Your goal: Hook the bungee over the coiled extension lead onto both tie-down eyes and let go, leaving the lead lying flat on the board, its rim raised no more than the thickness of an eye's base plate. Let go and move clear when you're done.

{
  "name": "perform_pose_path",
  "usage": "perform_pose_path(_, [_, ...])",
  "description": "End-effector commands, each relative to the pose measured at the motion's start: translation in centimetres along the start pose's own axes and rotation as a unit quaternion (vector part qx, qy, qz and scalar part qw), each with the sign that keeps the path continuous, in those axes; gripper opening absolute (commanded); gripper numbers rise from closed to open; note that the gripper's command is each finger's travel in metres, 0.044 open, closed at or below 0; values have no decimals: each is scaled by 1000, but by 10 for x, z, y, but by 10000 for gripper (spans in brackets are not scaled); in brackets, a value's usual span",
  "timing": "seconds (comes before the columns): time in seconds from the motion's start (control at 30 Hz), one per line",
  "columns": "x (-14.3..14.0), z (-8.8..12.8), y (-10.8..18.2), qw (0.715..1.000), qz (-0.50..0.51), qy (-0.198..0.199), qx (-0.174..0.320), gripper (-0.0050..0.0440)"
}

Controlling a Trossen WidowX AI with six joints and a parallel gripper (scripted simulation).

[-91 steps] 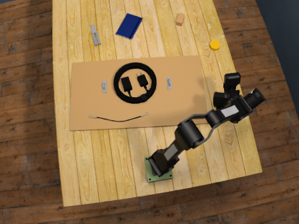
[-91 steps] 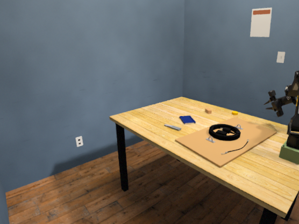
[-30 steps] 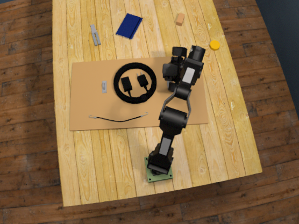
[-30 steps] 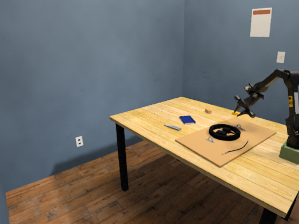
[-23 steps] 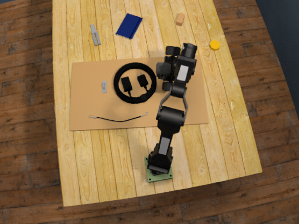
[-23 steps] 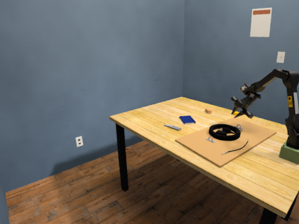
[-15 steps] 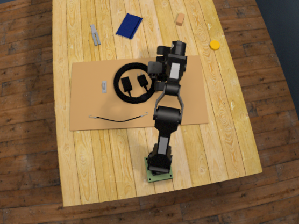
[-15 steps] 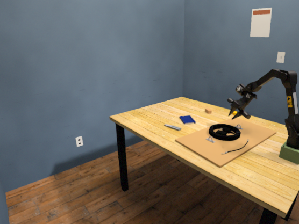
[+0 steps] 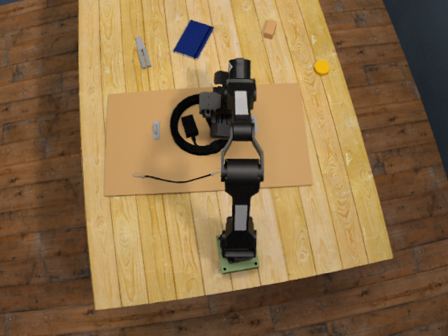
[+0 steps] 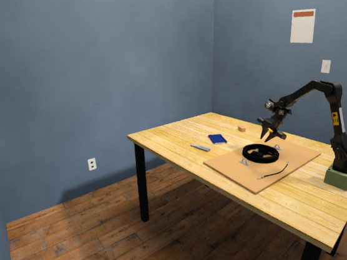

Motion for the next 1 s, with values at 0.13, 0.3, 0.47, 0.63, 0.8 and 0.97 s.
perform_pose_path(0.13, [1,-5,-28,1000,-3,-13,11,150])
perform_pose_path(0.3, [9,-12,-47,999,-7,-31,22,150])
perform_pose_path(0.47, [18,-19,-66,998,-11,-47,35,150])
perform_pose_path(0.63, [23,-23,-77,997,-12,-56,43,150])
perform_pose_path(0.8, [34,-29,-96,996,-15,-70,57,150])
perform_pose_path(0.97, [45,-35,-113,994,-16,-82,72,150])
Point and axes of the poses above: the point midway between the two fingers, 35 mm back from their tips, its own z axis back along the fingers, its own x axis across the jaws, y = z × x, the point moved 9 cm from there along z, back along the fingers, and after that the axes turned 6 degrees about -z, right-handed, at the moved point
